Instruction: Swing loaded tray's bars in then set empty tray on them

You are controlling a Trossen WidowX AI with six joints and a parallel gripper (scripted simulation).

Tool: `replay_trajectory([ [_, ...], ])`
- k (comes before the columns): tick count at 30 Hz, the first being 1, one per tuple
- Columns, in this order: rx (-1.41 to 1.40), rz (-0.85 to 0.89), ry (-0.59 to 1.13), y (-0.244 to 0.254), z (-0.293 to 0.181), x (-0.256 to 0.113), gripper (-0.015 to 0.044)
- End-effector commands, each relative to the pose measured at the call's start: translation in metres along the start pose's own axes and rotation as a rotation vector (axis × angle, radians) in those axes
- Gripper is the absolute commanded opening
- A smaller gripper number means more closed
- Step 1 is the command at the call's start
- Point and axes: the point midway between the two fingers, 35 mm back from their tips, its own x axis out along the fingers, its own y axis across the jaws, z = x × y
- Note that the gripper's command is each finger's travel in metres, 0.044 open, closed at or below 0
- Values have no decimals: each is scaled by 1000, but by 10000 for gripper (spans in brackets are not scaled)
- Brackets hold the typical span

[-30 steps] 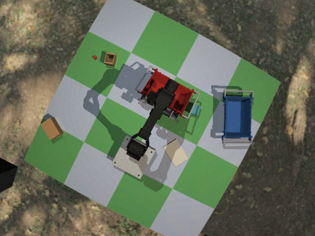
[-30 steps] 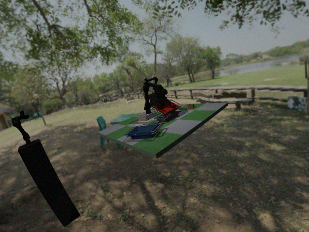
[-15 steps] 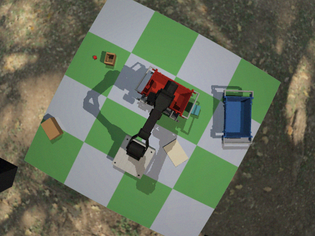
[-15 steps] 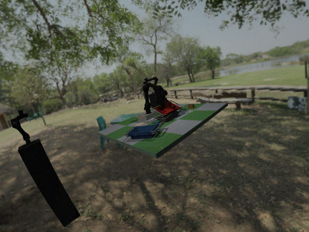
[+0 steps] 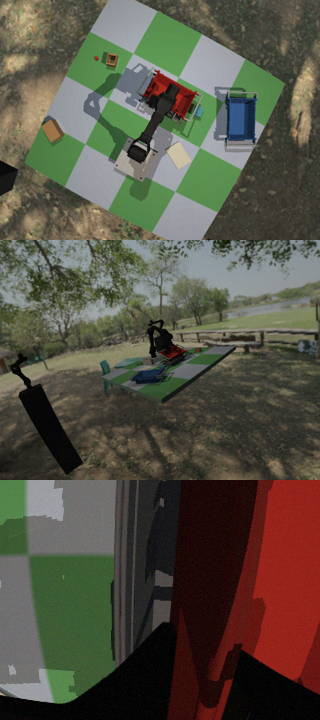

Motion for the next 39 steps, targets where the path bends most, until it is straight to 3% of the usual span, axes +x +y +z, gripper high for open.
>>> replay_trajectory([
  [1, -5, 13, -1, 5, 0, 4, 0],
  [39, -5, 14, -1, 13, 0, 18, 0],
])
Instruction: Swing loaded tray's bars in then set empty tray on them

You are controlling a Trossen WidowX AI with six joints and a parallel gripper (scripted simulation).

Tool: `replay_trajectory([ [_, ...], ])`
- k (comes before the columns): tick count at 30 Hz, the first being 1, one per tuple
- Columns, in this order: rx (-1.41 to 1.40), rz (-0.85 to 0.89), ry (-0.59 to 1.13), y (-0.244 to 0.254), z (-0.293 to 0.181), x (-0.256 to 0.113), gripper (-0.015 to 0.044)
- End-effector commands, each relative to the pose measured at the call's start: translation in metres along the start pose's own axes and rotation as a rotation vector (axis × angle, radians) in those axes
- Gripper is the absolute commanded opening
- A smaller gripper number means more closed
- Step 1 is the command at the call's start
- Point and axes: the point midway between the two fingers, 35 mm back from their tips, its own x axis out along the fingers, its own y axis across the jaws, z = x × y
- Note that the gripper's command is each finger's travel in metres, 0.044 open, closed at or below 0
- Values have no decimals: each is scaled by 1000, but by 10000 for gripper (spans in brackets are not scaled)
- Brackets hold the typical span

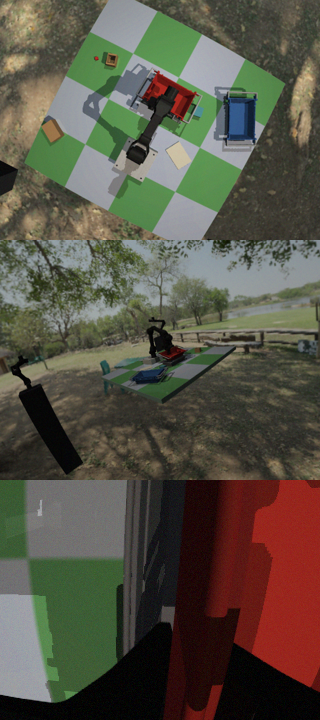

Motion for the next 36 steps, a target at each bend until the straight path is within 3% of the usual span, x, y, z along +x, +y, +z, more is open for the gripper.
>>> replay_trajectory([
  [1, -4, 21, -1, 4, 0, 4, 0],
  [36, -4, 21, -1, 7, 0, 12, 0],
])
